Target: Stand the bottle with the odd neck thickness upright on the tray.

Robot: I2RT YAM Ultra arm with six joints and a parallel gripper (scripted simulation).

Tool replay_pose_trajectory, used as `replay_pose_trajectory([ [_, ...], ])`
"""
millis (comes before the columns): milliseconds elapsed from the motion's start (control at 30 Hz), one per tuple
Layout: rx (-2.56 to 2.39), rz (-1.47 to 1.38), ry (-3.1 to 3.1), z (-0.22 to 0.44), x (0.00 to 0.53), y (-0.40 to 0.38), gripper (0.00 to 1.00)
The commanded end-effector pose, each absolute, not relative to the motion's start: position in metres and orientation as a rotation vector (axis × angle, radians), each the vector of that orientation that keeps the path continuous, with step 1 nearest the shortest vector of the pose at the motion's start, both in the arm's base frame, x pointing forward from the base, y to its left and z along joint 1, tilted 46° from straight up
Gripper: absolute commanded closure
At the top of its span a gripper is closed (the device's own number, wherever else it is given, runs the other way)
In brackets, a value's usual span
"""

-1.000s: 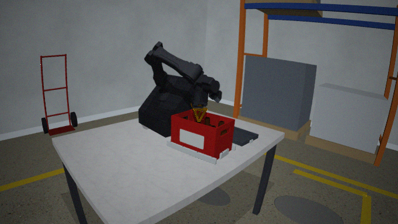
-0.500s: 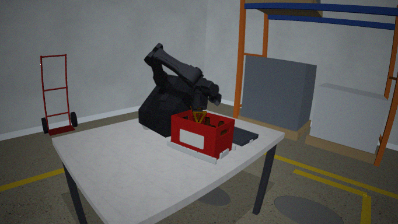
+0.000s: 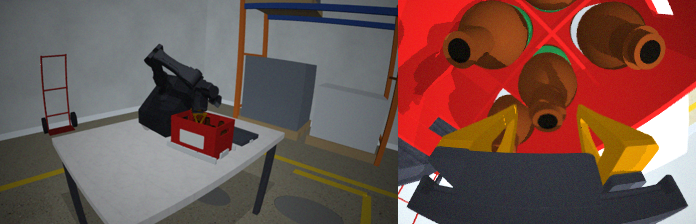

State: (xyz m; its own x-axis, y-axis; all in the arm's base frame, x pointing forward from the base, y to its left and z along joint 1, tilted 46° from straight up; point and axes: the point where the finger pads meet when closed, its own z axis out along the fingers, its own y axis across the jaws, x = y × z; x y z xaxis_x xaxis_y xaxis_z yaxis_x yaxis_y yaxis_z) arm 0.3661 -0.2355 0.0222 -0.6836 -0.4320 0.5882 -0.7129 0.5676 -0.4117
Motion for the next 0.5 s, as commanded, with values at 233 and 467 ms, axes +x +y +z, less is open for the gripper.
replay_pose_trajectory([
  [233, 0.953, 0.900, -2.384, 0.0159, 0.3709, -0.2299, 0.39],
  [467, 0.953, 0.898, -2.382, 0.0158, 0.3703, -0.2298, 0.39],
])
